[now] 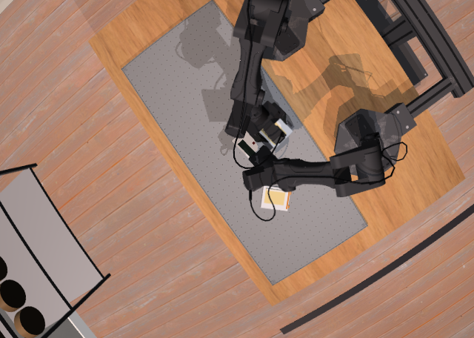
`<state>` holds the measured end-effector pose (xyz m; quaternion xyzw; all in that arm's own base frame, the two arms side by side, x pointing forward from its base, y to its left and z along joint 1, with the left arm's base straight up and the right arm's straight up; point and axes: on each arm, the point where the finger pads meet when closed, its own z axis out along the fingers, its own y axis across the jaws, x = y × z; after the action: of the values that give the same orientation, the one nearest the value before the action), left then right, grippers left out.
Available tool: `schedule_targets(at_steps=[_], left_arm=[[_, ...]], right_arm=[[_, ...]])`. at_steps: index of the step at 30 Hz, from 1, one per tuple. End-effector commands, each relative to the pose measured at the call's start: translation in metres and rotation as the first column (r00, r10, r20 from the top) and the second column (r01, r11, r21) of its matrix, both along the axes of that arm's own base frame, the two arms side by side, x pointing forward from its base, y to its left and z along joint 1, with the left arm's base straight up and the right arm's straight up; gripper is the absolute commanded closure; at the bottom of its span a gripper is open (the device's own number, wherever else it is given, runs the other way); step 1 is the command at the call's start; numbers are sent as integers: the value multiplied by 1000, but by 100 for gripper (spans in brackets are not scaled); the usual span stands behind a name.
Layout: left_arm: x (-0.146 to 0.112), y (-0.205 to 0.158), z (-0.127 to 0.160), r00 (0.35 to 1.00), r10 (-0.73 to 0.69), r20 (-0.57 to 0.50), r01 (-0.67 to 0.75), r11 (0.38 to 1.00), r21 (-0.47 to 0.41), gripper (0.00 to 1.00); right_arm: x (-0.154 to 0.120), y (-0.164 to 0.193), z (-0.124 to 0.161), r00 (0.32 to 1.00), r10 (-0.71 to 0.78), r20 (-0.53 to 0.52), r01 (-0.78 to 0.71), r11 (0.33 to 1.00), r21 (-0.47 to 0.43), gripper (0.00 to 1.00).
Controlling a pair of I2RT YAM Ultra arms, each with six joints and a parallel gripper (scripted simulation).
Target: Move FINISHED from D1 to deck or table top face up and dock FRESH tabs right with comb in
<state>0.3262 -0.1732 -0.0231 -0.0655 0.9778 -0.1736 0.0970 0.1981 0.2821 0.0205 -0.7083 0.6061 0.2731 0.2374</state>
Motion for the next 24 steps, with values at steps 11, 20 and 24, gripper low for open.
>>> schedule_targets(at_steps=[11,20,24], left_arm=[[9,-1,18,999,-3,50,4,1000,-11,100],[9,-1,18,999,-3,50,4,1000,-11,100],[9,0,20,998,-1,60,2,1000,-18,100]], right_arm=[[0,1,2,1000,4,8,-4,1000,17,100],[0,1,2,1000,4,8,-4,1000,17,100],[0,1,2,1000,4,8,-4,1000,17,100]])
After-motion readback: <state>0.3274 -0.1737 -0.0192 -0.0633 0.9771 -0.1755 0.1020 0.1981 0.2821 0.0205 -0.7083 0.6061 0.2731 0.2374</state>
